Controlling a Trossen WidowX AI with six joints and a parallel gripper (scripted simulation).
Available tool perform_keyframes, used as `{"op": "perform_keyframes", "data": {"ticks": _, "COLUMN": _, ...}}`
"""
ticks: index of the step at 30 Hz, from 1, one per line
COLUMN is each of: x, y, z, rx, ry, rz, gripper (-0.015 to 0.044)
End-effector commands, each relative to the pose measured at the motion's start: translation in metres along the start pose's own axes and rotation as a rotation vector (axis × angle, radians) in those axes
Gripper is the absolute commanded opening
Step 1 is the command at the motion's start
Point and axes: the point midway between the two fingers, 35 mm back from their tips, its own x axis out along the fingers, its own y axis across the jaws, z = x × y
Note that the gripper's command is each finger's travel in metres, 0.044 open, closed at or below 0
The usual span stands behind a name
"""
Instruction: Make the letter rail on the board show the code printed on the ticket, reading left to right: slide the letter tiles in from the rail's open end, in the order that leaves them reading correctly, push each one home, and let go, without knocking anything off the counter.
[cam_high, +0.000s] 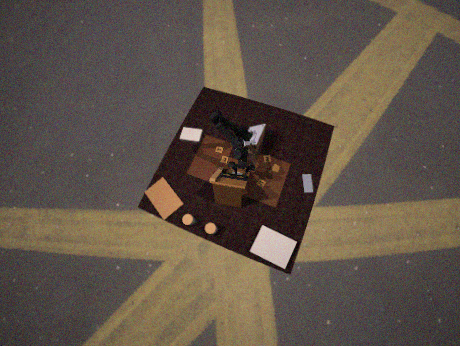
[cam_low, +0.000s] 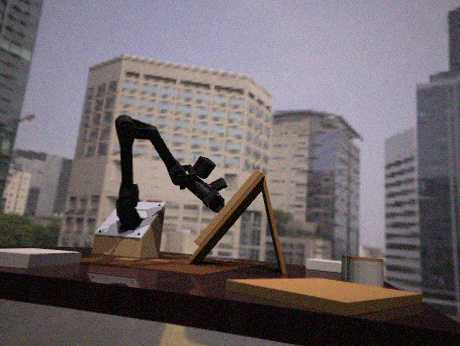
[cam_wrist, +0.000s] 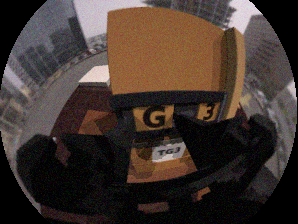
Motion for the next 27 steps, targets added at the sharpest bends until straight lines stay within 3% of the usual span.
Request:
{"op": "perform_keyframes", "data": {"ticks": 1, "x": 0.0, "y": -0.003, "z": -0.001, "rx": -0.005, "ry": 0.002, "rz": 0.003, "gripper": 0.0}}
{"op": "perform_keyframes", "data": {"ticks": 27, "x": 0.0, "y": -0.019, "z": 0.0, "rx": -0.006, "ry": 0.002, "rz": 0.003, "gripper": 0.0}}
